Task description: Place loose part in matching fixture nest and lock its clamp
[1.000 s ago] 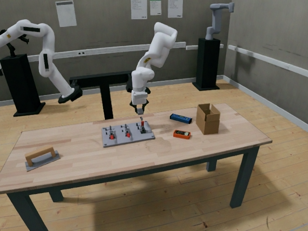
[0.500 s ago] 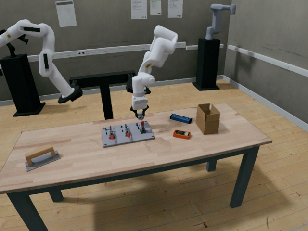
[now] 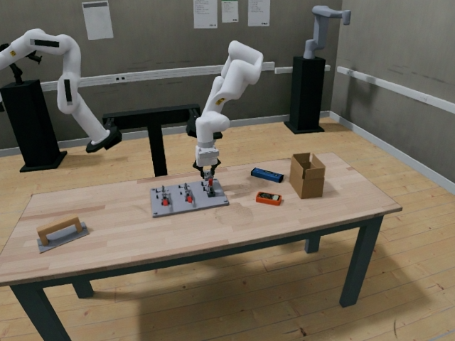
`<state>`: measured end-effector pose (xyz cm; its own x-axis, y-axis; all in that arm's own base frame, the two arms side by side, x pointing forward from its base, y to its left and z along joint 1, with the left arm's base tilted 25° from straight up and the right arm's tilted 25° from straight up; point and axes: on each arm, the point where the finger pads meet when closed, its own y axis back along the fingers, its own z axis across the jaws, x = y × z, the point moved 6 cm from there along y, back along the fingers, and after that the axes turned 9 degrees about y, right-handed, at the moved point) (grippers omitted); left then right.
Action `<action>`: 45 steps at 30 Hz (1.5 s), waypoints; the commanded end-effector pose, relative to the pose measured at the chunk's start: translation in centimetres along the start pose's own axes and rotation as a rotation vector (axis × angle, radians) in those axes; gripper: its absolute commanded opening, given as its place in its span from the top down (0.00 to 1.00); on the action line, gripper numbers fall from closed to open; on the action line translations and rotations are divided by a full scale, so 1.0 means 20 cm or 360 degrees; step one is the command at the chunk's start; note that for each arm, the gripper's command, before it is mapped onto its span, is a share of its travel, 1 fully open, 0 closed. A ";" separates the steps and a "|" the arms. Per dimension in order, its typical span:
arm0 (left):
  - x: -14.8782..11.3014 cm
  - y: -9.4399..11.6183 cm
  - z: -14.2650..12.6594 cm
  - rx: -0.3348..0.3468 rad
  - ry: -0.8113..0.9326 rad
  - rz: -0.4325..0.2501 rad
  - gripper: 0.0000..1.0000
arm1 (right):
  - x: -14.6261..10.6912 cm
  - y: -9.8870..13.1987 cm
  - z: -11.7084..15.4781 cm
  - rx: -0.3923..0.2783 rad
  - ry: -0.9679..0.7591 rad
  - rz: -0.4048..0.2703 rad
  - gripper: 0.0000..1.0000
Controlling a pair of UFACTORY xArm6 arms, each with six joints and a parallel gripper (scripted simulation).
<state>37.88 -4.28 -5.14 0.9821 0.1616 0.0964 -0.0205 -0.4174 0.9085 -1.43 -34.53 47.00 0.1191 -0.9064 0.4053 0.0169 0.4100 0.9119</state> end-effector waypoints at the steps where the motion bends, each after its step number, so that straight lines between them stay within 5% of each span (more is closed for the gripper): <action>1: 0.02 0.01 0.01 -0.0003 0.0001 0.0005 1.00 | 0.01 0.01 0.00 -0.0002 0.0000 0.0011 0.00; 45: 0.03 -0.03 0.01 -0.0003 0.0001 0.0005 1.00 | 0.01 0.01 0.00 -0.0002 0.0000 0.0011 0.00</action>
<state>38.36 -4.05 -5.60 0.9822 0.1616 0.0957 -0.0198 -0.4179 0.9083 -1.43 -34.53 47.00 0.1191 -0.9064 0.4053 0.0169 0.4100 0.9119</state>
